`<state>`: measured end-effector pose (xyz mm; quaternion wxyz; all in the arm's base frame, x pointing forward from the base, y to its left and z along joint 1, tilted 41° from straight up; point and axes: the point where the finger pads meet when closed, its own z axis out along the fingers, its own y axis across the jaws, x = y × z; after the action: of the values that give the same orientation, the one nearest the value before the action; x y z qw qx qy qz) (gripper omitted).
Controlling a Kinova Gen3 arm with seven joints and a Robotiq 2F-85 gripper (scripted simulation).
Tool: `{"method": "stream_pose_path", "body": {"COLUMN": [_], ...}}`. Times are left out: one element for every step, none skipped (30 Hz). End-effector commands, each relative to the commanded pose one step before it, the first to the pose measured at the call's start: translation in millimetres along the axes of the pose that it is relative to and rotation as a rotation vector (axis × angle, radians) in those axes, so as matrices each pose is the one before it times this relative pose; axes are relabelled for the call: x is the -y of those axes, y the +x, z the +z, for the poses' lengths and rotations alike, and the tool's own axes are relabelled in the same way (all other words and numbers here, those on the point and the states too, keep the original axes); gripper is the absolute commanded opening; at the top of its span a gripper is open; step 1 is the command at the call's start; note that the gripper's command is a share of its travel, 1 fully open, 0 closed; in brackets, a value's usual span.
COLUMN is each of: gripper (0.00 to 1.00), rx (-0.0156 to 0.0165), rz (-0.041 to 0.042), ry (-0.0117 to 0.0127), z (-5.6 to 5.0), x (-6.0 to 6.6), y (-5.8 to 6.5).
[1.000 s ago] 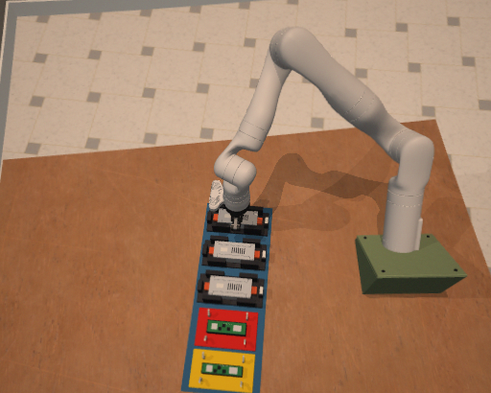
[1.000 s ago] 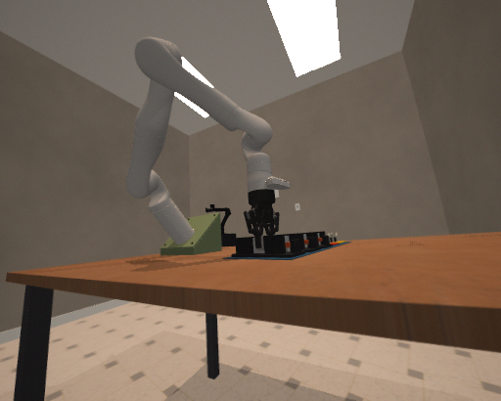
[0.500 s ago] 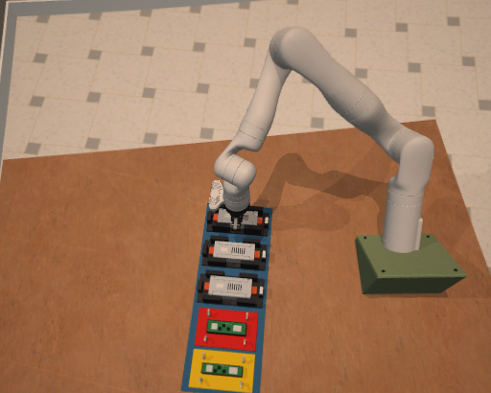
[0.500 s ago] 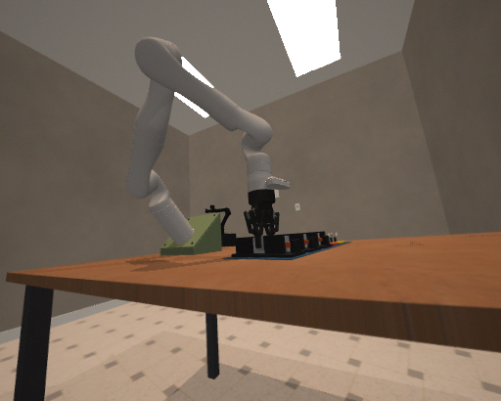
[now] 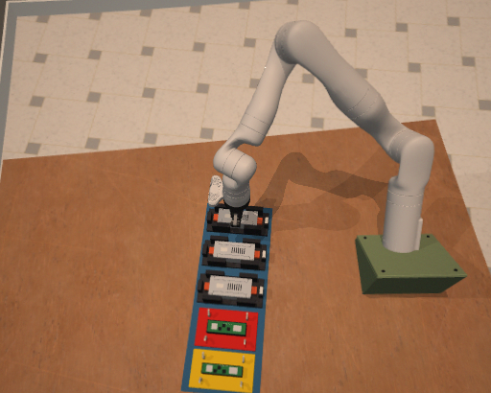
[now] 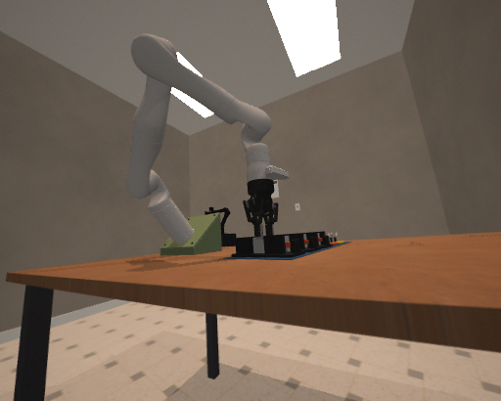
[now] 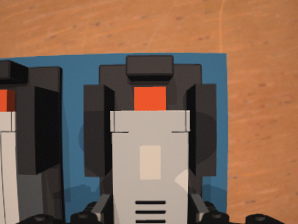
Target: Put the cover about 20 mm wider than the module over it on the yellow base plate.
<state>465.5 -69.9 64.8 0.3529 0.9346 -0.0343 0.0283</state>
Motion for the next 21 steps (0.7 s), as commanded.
{"method": "stream_pose_path", "body": {"gripper": [0.00, 0.00, 0.00, 0.00, 0.00, 0.00, 0.00, 0.00, 0.00, 0.00, 0.00, 0.00, 0.00, 0.00, 0.00, 0.00, 0.00, 0.00, 0.00, 0.01, 0.01], "rx": [-0.00198, 0.00000, -0.00002, 0.00000, 0.00000, 0.00000, 0.00000, 0.00000, 0.00000, 0.00000, 0.00000, 0.00000, 0.00000, 0.00000, 0.00000, 0.00000, 0.00000, 0.00000, 0.00000, -0.00001, 0.00000], "rz": [-0.00003, 0.00000, -0.00002, 0.00000, 0.00000, 0.00000, 0.00000, 0.00000, 0.00000, 0.00000, 0.00000, 0.00000, 0.00000, 0.00000, 0.00000, 0.00000, 0.00000, 0.00000, 0.00000, -0.00001, 0.00000], "ry": [0.00087, 0.00000, 0.00002, 0.00000, 0.00000, 0.00000, 0.00000, 0.00000, 0.00000, 0.00000, 0.00000, 0.00000, 0.00000, 0.00000, 0.00000, 0.00000, 0.00000, 0.00000, 0.00000, 0.00001, 0.00000], "z": [-1.94, 0.00, -2.60, -3.00, -3.00, -3.00, -3.00, -3.00, -3.00, -3.00, -3.00, -3.00, 0.00, 0.00, 0.00, 0.00, 0.00, 0.00, 0.00, 0.40, 0.00], "x": [0.34, 0.00, 0.01, 0.00, 0.00, 0.00, 0.00, 0.00, 0.00, 0.00, 0.00, 0.00, 0.00, 0.00, 0.00, 0.00, 0.00, 0.00, 0.00, 0.00, 0.00], "y": [0.56, 0.00, -0.02, 0.00, 0.00, 0.00, 0.00, 0.00, 0.00, 0.00, 0.00, 0.00, 0.00, 0.00, 0.00, 0.00, 0.00, 0.00, 0.00, -0.02, 0.00]}}
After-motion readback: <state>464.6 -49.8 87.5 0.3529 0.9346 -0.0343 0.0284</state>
